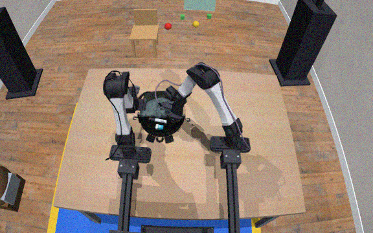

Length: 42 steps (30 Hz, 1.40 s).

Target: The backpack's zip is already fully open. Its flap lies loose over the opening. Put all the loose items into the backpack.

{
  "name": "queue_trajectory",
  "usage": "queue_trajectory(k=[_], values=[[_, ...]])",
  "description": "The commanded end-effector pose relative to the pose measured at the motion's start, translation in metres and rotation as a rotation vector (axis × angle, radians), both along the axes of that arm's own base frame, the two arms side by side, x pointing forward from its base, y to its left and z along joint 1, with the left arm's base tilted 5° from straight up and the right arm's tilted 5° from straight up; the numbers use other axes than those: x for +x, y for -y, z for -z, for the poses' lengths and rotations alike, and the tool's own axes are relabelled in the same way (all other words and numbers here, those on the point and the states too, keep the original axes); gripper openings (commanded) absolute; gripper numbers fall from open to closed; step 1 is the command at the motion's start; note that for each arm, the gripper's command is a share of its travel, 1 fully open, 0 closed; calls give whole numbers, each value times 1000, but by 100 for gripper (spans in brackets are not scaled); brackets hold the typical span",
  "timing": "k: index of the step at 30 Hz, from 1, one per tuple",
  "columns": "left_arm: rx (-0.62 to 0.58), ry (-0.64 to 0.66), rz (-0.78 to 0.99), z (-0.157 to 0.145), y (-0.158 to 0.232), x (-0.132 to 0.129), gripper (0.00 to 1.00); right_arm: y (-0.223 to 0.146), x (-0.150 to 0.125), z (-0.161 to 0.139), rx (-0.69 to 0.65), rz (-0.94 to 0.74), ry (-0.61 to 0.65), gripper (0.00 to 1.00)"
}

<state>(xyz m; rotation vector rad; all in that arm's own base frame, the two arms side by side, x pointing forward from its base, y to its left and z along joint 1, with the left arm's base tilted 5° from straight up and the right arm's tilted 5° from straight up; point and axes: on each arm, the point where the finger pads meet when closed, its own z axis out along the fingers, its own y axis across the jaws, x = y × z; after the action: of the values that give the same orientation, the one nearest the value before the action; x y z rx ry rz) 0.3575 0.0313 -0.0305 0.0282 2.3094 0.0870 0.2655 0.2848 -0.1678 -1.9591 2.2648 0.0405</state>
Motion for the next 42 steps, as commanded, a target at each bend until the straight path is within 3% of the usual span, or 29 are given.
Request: queue_trajectory(k=[1, 5, 10, 18, 42], values=[[-1, 24, 12, -7, 1, 4, 90, -4, 8, 10, 14, -1, 12, 42], [-1, 24, 12, -7, 1, 4, 90, -3, 9, 21, 15, -1, 11, 42], [-1, 24, 12, -7, 1, 4, 90, -5, 6, 13, 16, -2, 14, 42], [-1, 24, 12, -7, 1, 4, 90, -3, 9, 34, 15, -3, 10, 42], [-1, 24, 12, -7, 1, 4, 90, -2, 10, 46, 17, -2, 10, 42]])
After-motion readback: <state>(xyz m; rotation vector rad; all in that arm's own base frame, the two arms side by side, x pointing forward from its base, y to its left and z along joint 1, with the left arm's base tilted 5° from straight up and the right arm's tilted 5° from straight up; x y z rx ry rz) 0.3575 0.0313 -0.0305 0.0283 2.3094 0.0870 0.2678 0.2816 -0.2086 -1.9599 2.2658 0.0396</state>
